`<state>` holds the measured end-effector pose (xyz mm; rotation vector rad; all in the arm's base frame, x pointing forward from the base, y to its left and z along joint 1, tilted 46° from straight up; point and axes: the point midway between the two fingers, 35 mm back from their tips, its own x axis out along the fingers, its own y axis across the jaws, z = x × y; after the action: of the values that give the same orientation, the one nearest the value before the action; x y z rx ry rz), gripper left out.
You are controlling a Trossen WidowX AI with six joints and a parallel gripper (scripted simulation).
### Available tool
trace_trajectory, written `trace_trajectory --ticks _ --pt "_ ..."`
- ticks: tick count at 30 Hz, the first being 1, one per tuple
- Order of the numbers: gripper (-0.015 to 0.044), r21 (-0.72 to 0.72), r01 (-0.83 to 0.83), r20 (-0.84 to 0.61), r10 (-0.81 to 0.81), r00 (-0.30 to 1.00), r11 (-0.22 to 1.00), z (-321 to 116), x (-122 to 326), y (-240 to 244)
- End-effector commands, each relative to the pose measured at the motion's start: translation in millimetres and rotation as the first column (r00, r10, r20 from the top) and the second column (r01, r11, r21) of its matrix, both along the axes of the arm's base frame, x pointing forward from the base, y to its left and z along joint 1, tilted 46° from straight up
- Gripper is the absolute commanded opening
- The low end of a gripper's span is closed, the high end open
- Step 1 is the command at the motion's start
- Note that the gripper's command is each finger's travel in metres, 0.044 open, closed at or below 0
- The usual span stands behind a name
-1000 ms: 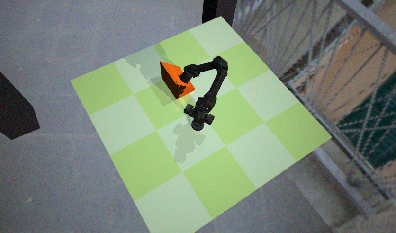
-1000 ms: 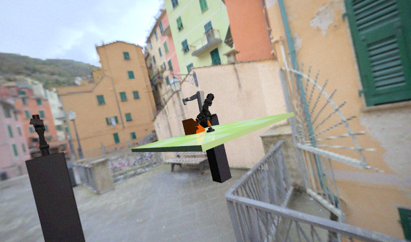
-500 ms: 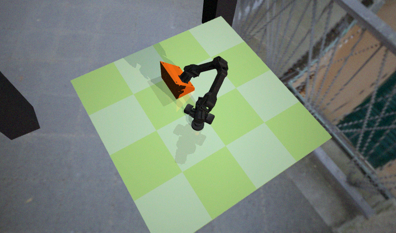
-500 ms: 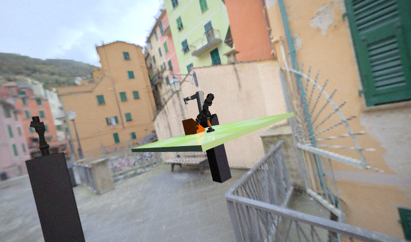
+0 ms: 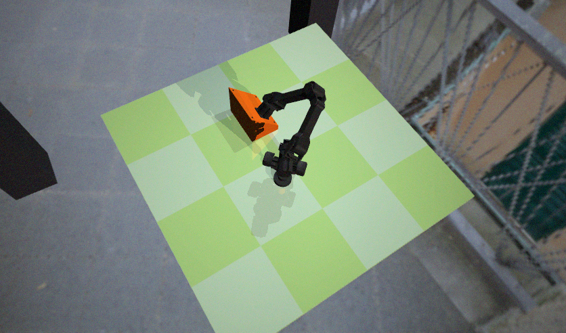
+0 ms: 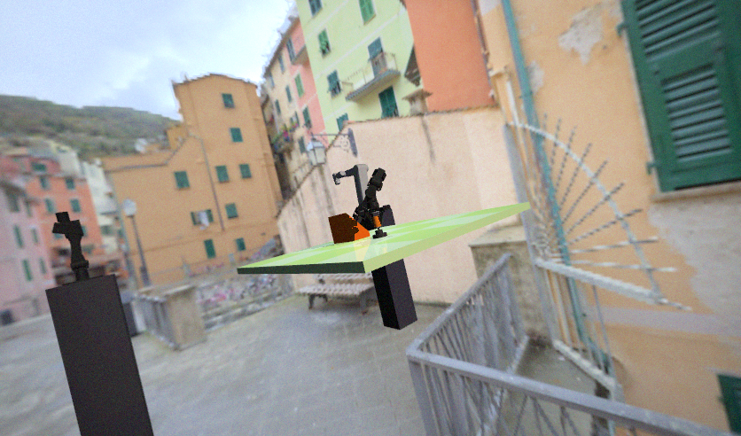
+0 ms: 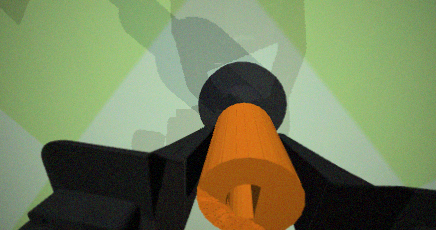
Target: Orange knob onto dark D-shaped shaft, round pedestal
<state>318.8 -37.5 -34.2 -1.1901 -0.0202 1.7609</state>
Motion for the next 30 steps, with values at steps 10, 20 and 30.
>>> trace_trajectory --ticks 10,20,30 --pt "0.0 -0.004 -0.005 0.019 0.005 1.0 1.0 -1.8 4.6 1.8" --pt "0.0 -0.004 -0.005 0.019 0.005 1.0 1.0 1.4 3.7 -1.6" --pt "0.0 -0.069 0.299 -0.29 -0.306 0.907 0.952 2.9 1.1 -2.0"
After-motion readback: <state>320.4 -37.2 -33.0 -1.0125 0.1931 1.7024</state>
